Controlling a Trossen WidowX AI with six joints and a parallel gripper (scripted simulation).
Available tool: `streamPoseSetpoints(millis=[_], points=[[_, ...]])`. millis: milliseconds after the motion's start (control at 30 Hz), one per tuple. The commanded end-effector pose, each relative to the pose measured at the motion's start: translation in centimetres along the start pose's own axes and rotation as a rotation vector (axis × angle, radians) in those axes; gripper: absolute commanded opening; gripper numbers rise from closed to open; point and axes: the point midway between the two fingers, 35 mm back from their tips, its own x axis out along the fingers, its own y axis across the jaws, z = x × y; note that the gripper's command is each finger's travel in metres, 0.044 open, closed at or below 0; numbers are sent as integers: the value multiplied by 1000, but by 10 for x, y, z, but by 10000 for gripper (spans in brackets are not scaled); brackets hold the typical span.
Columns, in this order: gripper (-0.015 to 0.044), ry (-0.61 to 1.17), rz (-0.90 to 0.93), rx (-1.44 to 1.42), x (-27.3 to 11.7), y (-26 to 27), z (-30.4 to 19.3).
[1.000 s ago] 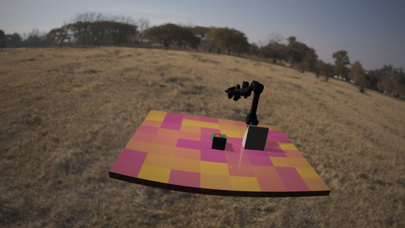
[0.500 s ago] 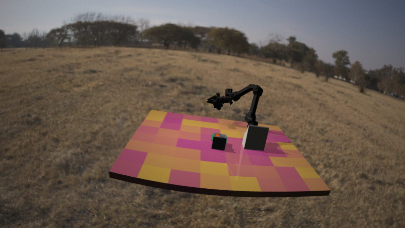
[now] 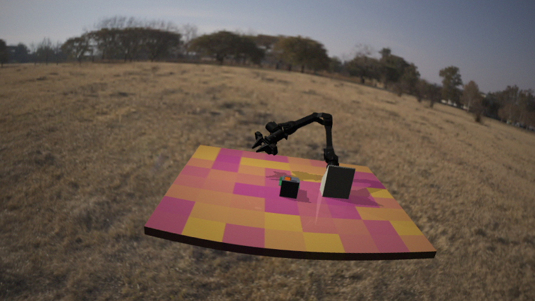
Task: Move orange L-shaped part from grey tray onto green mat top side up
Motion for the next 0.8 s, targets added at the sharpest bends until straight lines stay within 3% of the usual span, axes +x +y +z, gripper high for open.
streamPoseSetpoints(millis=[0, 233, 467, 633, 767], points=[[180, -16, -215, -184, 32, -56, -37], [180, -53, -651, -693, 54, -182, -93], [180, -127, -1055, -1392, 29, -283, -117], [180, -208, -1264, -1892, 5, -321, -123], [180, -212, -1271, -1912, 4, -322, -124]])
